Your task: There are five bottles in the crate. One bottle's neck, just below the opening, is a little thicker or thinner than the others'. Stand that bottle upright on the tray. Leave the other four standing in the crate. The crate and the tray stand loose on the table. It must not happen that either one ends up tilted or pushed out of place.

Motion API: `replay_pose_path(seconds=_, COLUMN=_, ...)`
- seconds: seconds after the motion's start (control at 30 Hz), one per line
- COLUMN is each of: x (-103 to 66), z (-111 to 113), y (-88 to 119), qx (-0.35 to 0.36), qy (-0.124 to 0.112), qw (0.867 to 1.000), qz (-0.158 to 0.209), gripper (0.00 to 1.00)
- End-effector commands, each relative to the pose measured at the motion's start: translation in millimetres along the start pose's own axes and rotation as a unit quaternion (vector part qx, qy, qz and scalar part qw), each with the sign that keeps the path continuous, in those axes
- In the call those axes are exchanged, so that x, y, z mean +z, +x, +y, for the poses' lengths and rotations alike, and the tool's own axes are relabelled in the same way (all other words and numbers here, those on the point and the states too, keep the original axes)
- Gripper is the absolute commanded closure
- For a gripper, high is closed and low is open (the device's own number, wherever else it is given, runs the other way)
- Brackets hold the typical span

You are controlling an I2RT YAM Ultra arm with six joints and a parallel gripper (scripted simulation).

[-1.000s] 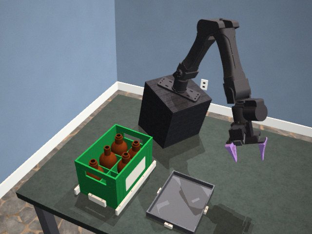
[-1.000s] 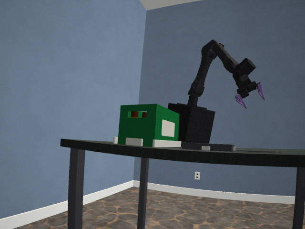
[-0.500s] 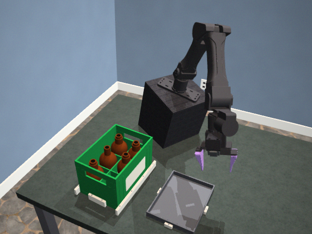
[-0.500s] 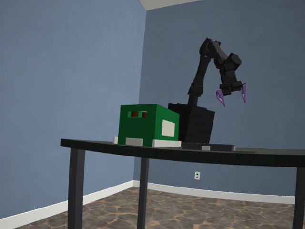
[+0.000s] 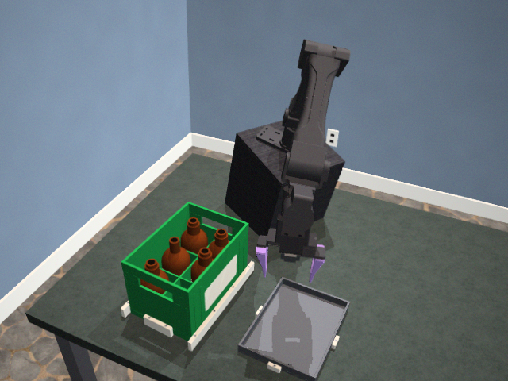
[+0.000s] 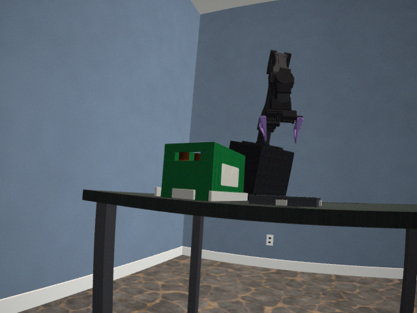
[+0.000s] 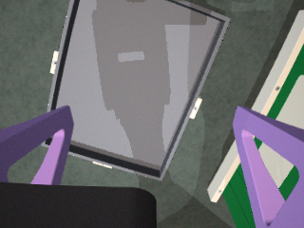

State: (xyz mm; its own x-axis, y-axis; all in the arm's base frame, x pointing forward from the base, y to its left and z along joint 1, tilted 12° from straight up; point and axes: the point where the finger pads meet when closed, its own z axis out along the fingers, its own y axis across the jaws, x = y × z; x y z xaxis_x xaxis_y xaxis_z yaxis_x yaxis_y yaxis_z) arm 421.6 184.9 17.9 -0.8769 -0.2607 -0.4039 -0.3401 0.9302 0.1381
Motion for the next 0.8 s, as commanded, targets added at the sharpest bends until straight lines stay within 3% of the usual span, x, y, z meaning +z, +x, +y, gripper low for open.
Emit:
replay_pose_path(seconds=0.0, x=-8.1, z=-40, y=-7, qx=-0.062, qy=0.007, qw=0.998, qz=0.024, gripper=0.00)
replay_pose_path(seconds=0.03, x=-8.1, z=-40, y=-7, qx=-0.062, qy=0.007, qw=0.998, qz=0.024, gripper=0.00)
replay_pose_path(seconds=0.07, x=-9.1, z=-59, y=-4, qx=-0.073, qy=0.010, qw=0.997, qz=0.032, gripper=0.00)
replay_pose_path(seconds=0.13, x=-9.4, z=-64, y=-3, qx=-0.076, qy=0.011, qw=0.996, qz=0.035, gripper=0.00)
replay_pose_path(seconds=0.17, x=-11.3, z=-86, y=1, qx=-0.090, qy=0.014, qw=0.995, qz=0.045, gripper=0.00)
replay_pose_path(seconds=0.2, x=-11.3, z=-86, y=1, qx=-0.090, qy=0.014, qw=0.995, qz=0.045, gripper=0.00)
replay_pose_path(seconds=0.23, x=-13.7, z=-108, y=6, qx=-0.102, qy=0.016, qw=0.993, qz=0.055, gripper=0.00)
replay_pose_path(seconds=0.3, x=-13.7, z=-108, y=6, qx=-0.102, qy=0.016, qw=0.993, qz=0.055, gripper=0.00)
replay_pose_path(seconds=0.33, x=-16.4, z=-129, y=12, qx=-0.114, qy=0.016, qw=0.991, qz=0.064, gripper=0.00)
replay_pose_path(seconds=0.37, x=-16.4, z=-129, y=12, qx=-0.114, qy=0.016, qw=0.991, qz=0.064, gripper=0.00)
replay_pose_path(seconds=0.4, x=-19.4, z=-148, y=18, qx=-0.126, qy=0.015, qw=0.989, qz=0.073, gripper=0.00)
replay_pose_path(seconds=0.47, x=-19.4, z=-148, y=18, qx=-0.126, qy=0.015, qw=0.989, qz=0.073, gripper=0.00)
replay_pose_path(seconds=0.5, x=-22.6, z=-166, y=25, qx=-0.136, qy=0.013, qw=0.987, qz=0.081, gripper=0.00)
replay_pose_path(seconds=0.53, x=-22.6, z=-166, y=25, qx=-0.136, qy=0.013, qw=0.987, qz=0.081, gripper=0.00)
replay_pose_path(seconds=0.57, x=-26.0, z=-182, y=32, qx=-0.146, qy=0.010, qw=0.985, qz=0.088, gripper=0.00)
replay_pose_path(seconds=0.6, x=-26.0, z=-182, y=32, qx=-0.146, qy=0.010, qw=0.985, qz=0.088, gripper=0.00)
replay_pose_path(seconds=0.63, x=-29.4, z=-197, y=39, qx=-0.155, qy=0.007, qw=0.983, qz=0.094, gripper=0.00)
replay_pose_path(seconds=0.77, x=-36.2, z=-224, y=53, qx=-0.171, qy=0.000, qw=0.980, qz=0.103, gripper=0.00)
